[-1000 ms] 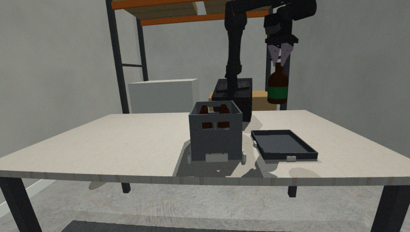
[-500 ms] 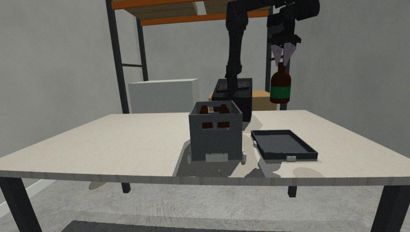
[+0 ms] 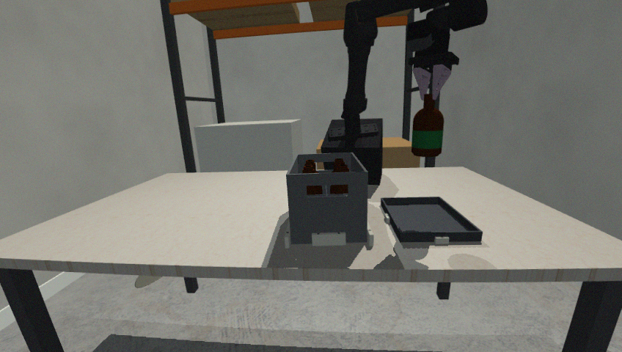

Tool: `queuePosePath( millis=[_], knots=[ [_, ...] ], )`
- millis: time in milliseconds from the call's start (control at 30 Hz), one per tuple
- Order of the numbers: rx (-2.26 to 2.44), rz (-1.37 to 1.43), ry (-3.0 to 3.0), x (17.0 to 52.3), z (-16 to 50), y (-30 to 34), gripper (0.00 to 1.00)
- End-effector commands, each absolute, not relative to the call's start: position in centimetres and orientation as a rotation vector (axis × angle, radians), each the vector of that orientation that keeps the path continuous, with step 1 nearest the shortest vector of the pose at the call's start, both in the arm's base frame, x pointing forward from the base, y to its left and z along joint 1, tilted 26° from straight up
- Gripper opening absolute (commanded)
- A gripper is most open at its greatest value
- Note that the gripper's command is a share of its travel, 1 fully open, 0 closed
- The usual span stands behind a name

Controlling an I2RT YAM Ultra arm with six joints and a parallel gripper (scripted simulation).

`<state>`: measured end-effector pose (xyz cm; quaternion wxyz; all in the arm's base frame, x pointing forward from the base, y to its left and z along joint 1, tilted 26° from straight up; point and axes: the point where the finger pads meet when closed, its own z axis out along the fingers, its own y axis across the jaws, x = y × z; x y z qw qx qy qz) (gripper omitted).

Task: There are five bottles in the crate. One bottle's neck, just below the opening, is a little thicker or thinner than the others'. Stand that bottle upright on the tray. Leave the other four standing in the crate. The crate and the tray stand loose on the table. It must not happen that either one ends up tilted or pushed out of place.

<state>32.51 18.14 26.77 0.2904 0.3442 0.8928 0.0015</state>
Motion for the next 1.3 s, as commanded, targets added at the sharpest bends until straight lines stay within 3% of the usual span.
queuePosePath(
  millis=[0, 1267],
  knots=[
    [0.909, 0.037, 2.348, 32.16, 28.41, 18.42, 0.0],
    [0.909, 0.037, 2.348, 32.12, 28.4, 18.54, 0.0]
  ],
)
